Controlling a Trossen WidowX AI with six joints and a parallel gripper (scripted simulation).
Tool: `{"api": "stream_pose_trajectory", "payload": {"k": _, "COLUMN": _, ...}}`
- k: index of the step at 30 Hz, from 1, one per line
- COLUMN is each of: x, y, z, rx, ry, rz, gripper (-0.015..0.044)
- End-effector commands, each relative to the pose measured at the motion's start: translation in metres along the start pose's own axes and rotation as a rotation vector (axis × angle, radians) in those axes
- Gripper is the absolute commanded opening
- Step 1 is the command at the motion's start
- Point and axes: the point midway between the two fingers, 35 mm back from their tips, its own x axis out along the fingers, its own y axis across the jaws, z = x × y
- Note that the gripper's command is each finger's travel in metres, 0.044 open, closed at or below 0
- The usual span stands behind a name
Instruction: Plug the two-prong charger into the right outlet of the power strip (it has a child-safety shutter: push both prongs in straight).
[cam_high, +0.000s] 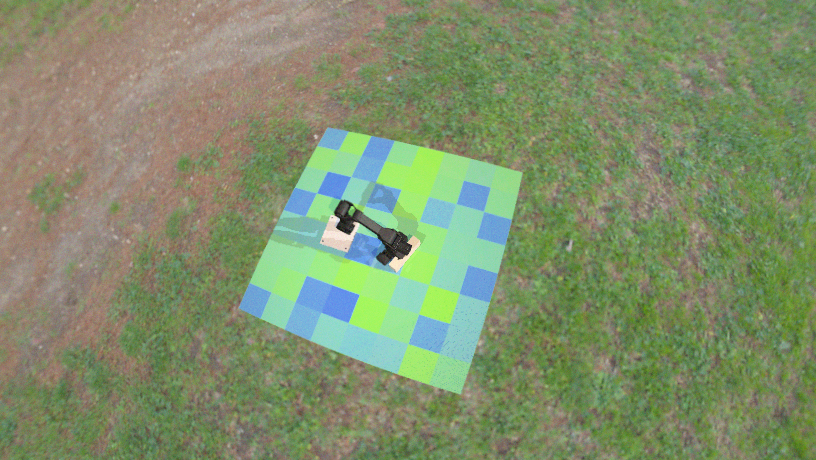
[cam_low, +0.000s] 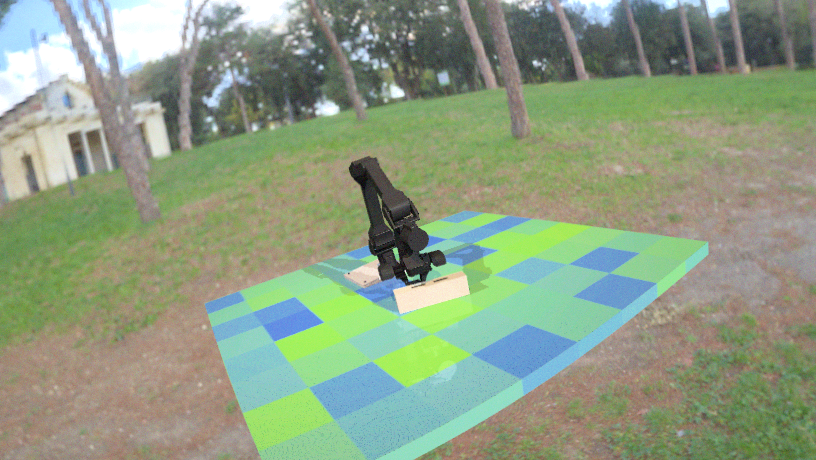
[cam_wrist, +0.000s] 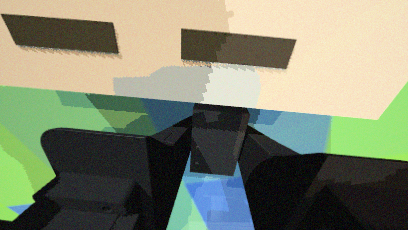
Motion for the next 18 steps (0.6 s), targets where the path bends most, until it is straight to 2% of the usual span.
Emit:
{"api": "stream_pose_trajectory", "payload": {"k": 1, "x": -0.0005, "y": 0.0002, "z": 0.0031, "rx": -0.002, "ry": -0.005, "rz": 0.002, "gripper": 0.0}}
{"api": "stream_pose_trajectory", "payload": {"k": 18, "x": -0.0012, "y": 0.0003, "z": 0.0098, "rx": -0.002, "ry": -0.006, "rz": 0.002, "gripper": 0.0}}
